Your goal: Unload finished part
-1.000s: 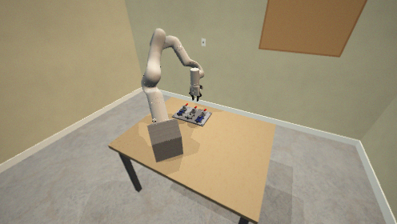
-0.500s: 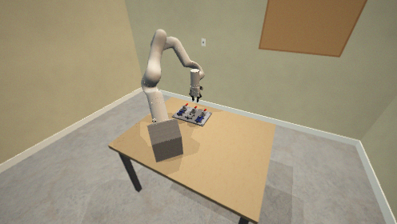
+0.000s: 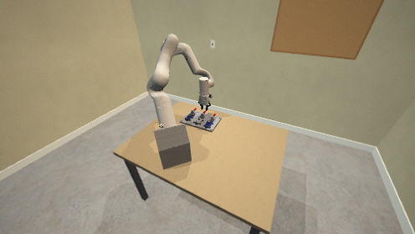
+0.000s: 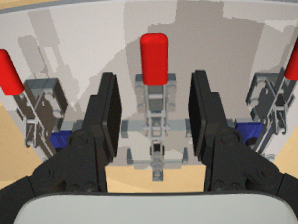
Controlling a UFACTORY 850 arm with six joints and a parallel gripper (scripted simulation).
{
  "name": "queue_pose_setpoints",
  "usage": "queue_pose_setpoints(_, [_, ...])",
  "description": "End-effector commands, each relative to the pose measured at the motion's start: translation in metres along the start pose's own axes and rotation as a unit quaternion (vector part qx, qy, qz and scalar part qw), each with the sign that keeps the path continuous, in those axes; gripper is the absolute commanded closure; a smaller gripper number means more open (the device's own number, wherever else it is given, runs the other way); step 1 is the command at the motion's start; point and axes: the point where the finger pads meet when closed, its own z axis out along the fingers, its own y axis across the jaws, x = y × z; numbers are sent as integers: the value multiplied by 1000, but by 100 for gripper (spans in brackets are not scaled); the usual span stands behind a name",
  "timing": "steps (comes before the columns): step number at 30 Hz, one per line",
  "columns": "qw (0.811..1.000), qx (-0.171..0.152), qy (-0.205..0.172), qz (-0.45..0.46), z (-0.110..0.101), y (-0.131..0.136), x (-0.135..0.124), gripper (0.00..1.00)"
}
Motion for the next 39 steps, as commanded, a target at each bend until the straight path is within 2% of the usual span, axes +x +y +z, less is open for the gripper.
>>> queue_pose_setpoints(1, [1000, 0, 1, 0, 8, 0, 1, 53])
queue_pose_setpoints(7, [1000, 0, 1, 0, 15, 0, 1, 53])
queue_pose_setpoints(26, [1000, 0, 1, 0, 17, 0, 1, 53])
queue_pose_setpoints(39, [1000, 0, 1, 0, 36, 0, 1, 53])
